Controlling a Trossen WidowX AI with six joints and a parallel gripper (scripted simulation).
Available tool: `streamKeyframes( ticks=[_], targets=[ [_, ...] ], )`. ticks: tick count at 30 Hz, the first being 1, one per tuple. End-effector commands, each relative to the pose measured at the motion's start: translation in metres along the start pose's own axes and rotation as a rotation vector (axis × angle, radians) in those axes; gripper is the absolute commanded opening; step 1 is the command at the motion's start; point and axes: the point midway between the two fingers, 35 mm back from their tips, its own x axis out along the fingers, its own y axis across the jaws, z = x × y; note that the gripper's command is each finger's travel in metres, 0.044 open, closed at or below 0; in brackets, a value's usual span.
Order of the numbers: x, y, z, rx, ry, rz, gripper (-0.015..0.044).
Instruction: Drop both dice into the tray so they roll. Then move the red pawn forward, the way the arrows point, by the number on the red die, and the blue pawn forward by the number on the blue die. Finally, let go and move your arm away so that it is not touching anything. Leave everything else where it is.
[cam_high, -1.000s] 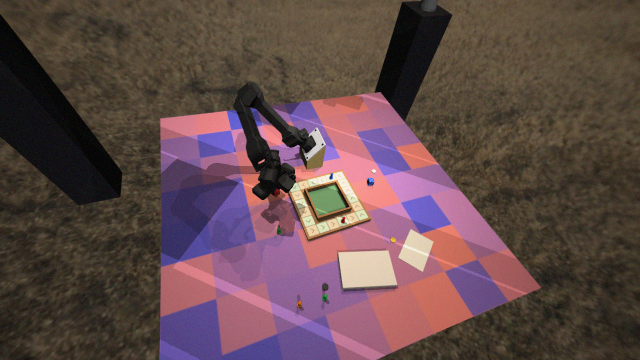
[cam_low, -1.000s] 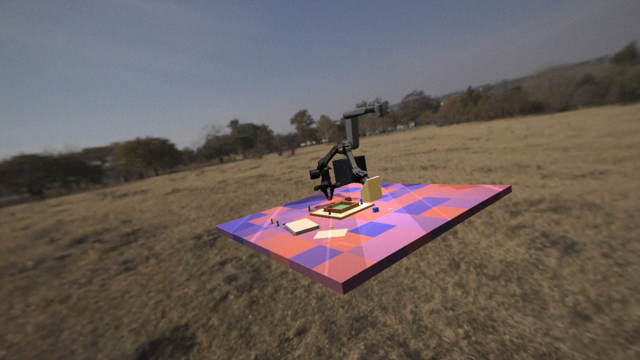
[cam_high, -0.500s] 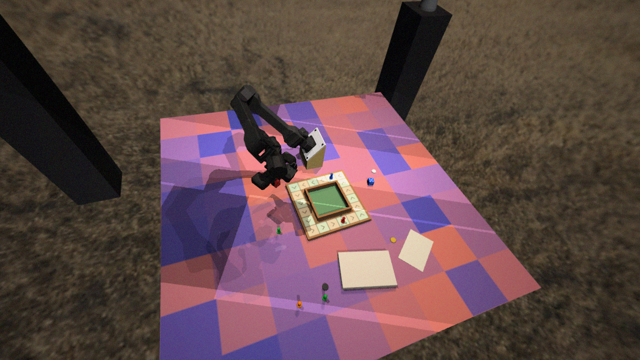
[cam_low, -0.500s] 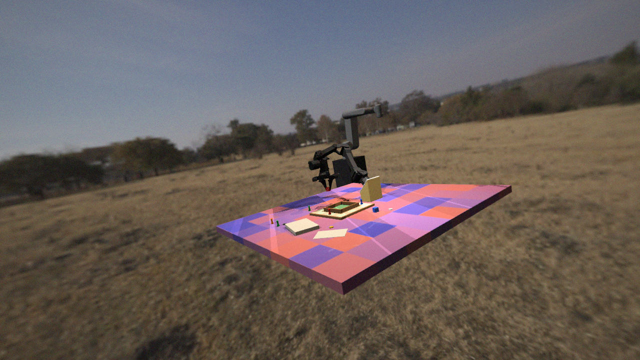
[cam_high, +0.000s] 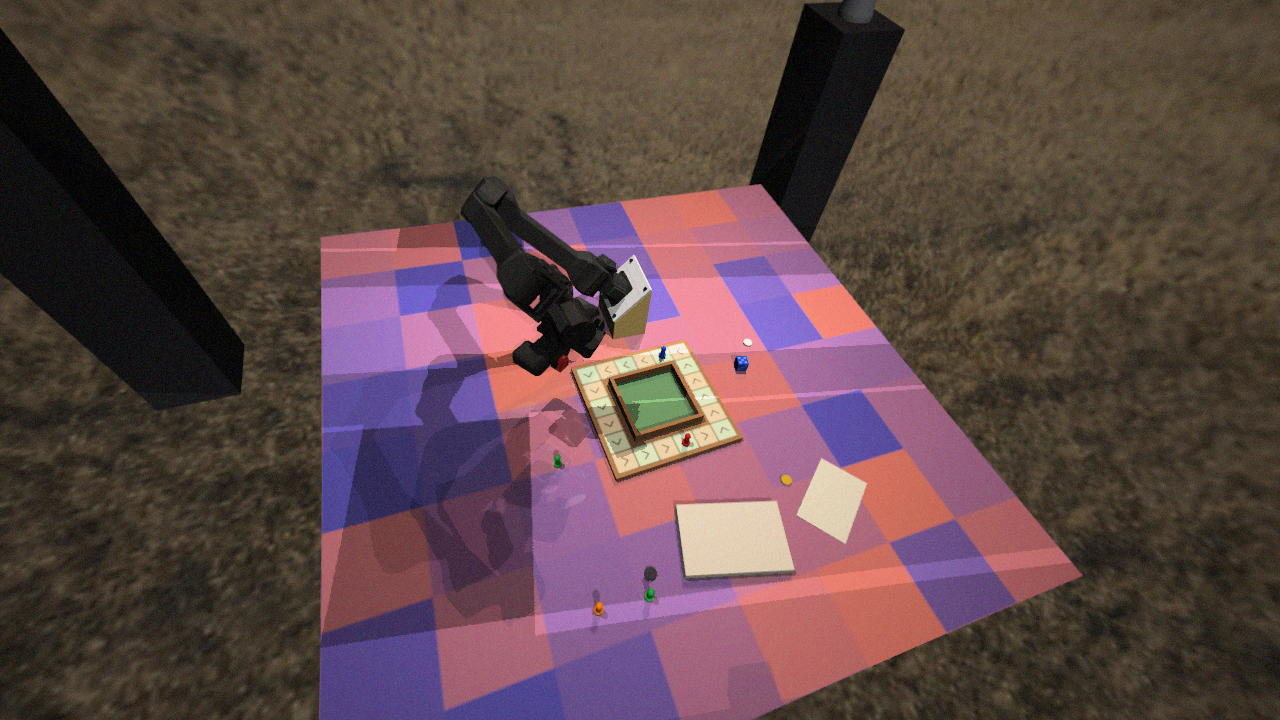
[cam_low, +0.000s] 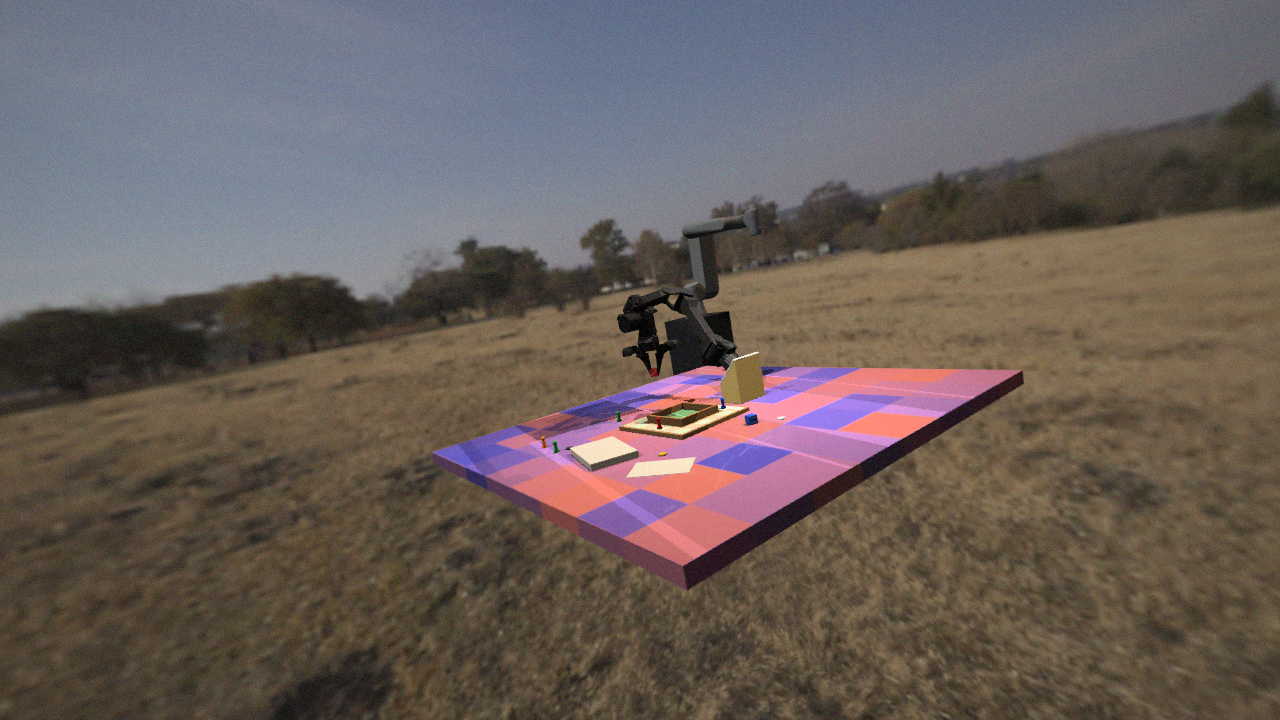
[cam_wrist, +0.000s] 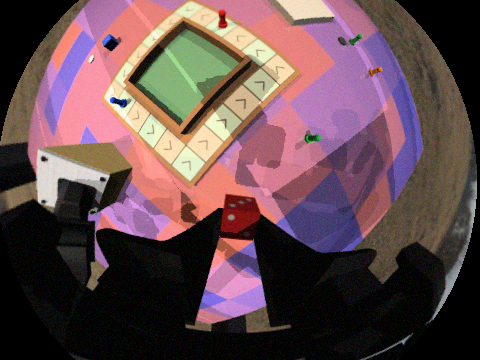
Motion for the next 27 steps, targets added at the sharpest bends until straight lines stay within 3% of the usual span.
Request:
streamKeyframes(
  ticks=[1,27],
  targets=[
    [0.003,0.007,0.023,-0.087,-0.012,0.013,0.0000],
    [0.027,0.075,0.137,-0.665,-0.017,0.016,0.0000]
  ],
)
